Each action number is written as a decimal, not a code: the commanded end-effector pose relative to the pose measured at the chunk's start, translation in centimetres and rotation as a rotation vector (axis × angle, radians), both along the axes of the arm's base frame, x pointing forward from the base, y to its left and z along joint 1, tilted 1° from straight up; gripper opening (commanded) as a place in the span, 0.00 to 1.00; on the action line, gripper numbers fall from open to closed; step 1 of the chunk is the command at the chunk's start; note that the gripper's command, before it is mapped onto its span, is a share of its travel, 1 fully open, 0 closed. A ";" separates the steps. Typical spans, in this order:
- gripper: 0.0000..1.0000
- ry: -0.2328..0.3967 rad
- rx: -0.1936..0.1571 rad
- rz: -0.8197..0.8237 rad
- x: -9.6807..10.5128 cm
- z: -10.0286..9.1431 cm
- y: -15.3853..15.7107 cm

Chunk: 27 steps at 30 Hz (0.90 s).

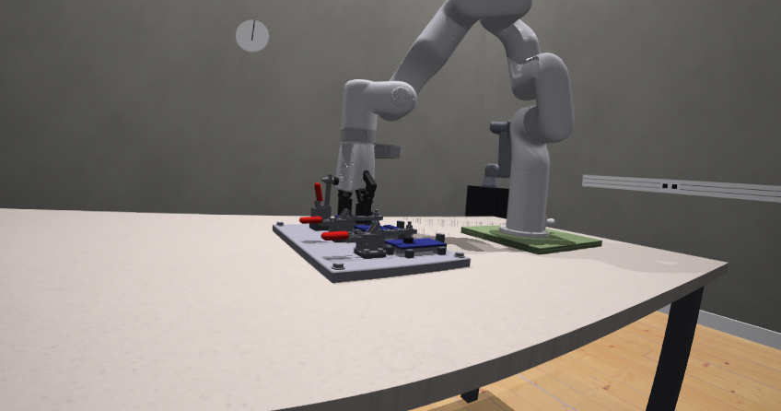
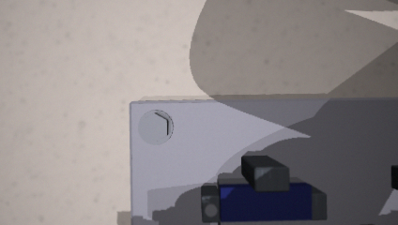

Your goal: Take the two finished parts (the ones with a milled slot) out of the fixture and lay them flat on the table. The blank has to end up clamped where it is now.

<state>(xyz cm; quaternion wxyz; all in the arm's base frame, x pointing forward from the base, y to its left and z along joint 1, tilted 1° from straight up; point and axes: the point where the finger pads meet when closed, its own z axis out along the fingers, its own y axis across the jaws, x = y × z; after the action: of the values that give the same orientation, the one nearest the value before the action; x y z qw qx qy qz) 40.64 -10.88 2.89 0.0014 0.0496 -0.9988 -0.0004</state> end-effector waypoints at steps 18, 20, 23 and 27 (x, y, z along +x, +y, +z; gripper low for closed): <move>0.00 -0.004 -0.001 0.000 0.1 -0.1 0.0; 0.00 -0.004 -0.001 0.000 0.1 -0.1 0.0; 0.00 -0.004 -0.001 0.000 0.1 -0.1 0.0; 0.00 -0.004 -0.001 0.000 0.1 -0.1 0.0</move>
<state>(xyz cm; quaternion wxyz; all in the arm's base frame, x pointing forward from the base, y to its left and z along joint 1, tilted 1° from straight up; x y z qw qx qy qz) 40.66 -10.88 2.66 0.0013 0.0497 -0.9988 -0.0004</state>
